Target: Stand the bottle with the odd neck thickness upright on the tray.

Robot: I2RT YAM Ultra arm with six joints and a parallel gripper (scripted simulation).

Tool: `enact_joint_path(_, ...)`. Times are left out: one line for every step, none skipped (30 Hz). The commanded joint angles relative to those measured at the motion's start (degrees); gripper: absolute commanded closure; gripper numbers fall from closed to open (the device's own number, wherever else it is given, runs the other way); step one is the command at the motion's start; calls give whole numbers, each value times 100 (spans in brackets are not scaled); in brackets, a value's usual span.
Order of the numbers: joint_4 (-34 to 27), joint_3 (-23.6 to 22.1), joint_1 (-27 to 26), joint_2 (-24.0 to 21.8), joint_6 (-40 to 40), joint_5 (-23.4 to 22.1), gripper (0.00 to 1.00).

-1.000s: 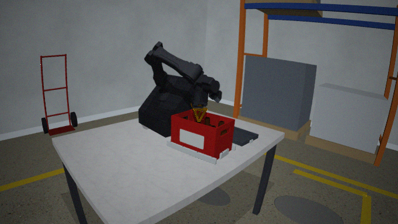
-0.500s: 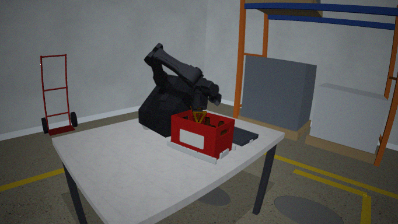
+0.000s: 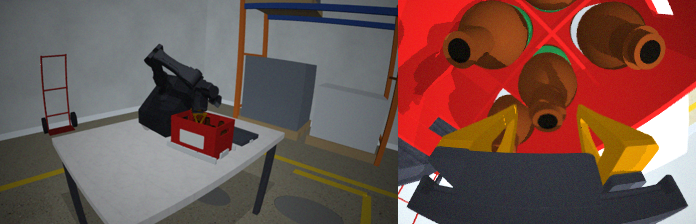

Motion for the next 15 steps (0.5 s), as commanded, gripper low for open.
enact_joint_path(142,-107,47,64,-63,-63,39)
enact_joint_path(151,-81,46,74,-67,-63,39)
enact_joint_path(158,-59,50,81,-71,-63,39)
enact_joint_path(163,-55,59,64,-74,-63,39)
enact_joint_path(166,-63,69,43,-76,-63,39)
enact_joint_path(168,-68,72,31,-73,-63,39)
enact_joint_path(170,-72,70,31,-68,-63,39)
enact_joint_path(170,-74,69,32,-65,-63,39)
enact_joint_path(170,-74,69,32,-65,-63,39)
enact_joint_path(170,-74,69,32,-65,-63,39)
enact_joint_path(164,-75,68,32,-63,-63,39)
enact_joint_path(157,-75,68,32,-63,-63,39)
enact_joint_path(157,-75,68,32,-63,-63,39)
enact_joint_path(157,-75,68,32,-63,-63,39)
enact_joint_path(157,-75,68,32,-63,-63,39)
